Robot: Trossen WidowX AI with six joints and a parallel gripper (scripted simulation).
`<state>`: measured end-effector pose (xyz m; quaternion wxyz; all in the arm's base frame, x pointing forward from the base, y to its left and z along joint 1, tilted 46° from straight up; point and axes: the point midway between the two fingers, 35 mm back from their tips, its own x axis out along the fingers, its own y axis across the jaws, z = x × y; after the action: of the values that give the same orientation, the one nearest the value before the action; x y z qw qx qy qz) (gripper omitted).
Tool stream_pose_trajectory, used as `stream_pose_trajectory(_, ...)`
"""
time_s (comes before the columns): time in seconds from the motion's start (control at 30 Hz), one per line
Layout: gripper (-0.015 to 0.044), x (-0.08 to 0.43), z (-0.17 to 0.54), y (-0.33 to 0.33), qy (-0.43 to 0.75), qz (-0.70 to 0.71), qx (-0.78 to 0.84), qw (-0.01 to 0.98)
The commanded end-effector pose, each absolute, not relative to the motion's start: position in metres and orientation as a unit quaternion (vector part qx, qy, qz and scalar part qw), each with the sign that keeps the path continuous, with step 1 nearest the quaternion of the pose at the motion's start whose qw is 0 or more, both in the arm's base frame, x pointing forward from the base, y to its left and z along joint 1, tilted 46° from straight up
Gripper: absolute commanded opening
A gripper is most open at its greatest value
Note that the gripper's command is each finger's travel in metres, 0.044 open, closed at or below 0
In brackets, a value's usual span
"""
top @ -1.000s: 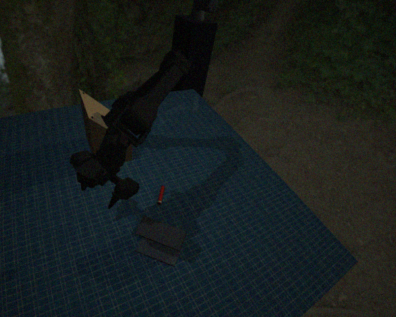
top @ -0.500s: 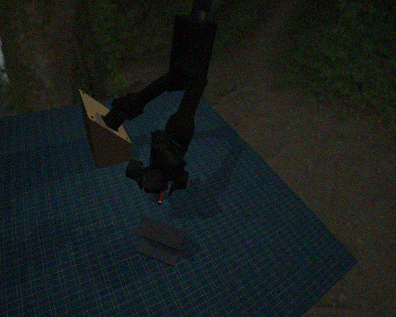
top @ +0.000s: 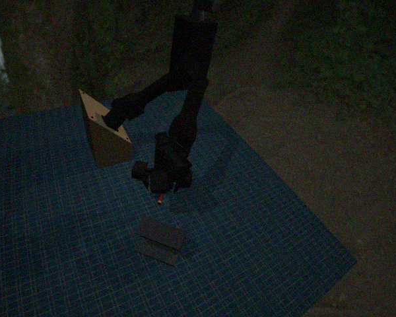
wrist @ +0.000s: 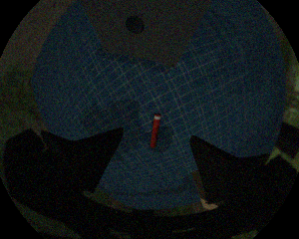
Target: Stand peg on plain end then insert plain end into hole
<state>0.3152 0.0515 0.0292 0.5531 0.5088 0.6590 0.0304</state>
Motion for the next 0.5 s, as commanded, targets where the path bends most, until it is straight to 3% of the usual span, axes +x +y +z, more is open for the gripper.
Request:
stream_pose_trajectory(0.0,0.044,0.314,0.023,0.058,0.661,0.03,0.511,0.548)
stream_pose_trajectory(0.47,0.044,0.318,0.008,0.073,0.661,0.03,0.51,0.549)
